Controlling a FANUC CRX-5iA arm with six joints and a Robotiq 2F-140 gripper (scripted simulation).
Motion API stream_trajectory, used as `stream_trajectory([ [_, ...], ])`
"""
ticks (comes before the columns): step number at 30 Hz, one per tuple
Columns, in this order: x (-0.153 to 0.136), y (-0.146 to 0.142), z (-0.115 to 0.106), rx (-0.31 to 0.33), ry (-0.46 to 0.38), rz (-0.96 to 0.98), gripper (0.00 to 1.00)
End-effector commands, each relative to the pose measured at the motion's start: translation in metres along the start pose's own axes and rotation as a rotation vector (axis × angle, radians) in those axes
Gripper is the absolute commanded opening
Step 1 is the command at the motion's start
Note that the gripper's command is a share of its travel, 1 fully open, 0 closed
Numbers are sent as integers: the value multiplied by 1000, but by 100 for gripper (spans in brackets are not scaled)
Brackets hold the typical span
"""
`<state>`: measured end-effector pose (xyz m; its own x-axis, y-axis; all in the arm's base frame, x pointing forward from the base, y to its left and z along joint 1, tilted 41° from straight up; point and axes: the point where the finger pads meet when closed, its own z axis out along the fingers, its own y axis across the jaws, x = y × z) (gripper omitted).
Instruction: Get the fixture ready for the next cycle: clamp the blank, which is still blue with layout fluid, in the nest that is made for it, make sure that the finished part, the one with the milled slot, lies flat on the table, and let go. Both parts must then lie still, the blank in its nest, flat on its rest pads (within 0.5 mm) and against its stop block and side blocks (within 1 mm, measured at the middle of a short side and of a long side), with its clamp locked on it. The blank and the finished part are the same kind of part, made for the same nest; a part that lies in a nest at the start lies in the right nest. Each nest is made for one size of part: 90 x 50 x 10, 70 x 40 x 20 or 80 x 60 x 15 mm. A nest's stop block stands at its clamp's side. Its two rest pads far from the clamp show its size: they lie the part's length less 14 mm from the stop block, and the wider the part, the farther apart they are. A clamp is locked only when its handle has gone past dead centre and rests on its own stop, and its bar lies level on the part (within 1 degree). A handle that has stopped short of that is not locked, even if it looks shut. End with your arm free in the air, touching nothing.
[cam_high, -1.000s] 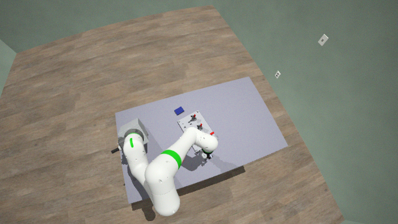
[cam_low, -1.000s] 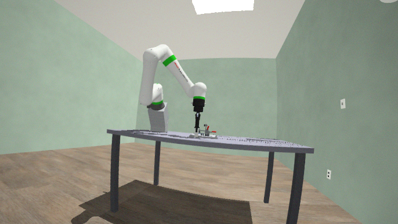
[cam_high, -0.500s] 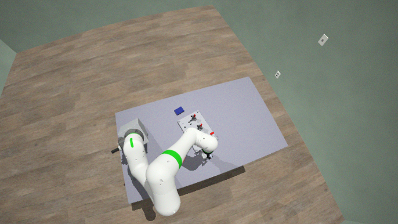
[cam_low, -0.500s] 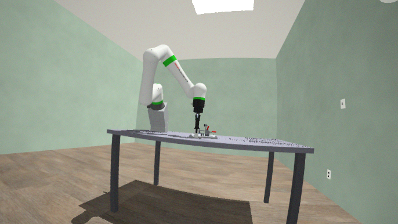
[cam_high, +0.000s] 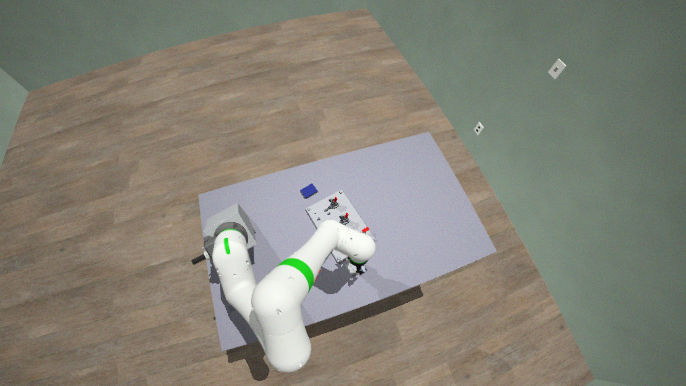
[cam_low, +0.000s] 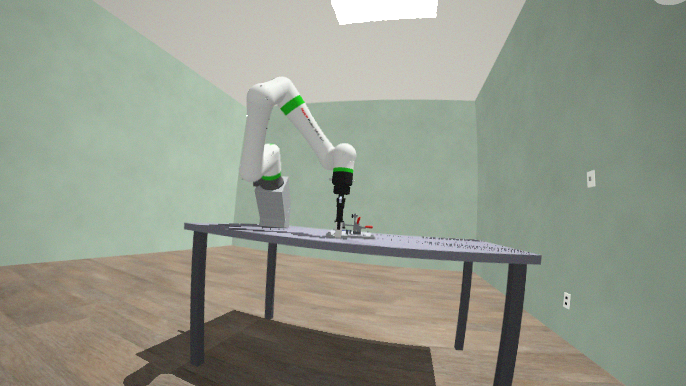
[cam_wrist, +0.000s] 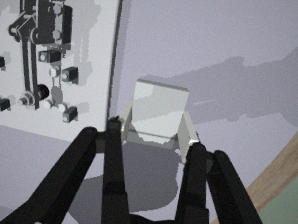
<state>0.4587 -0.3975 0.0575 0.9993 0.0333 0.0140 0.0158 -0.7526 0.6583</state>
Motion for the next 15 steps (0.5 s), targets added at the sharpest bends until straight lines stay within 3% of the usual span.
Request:
stream_trajectory([
  [1,0,0,0,0,0,0,0],
  [2,0,0,0,0,0,0,54],
  [15,0,0,0,0,0,0,54],
])
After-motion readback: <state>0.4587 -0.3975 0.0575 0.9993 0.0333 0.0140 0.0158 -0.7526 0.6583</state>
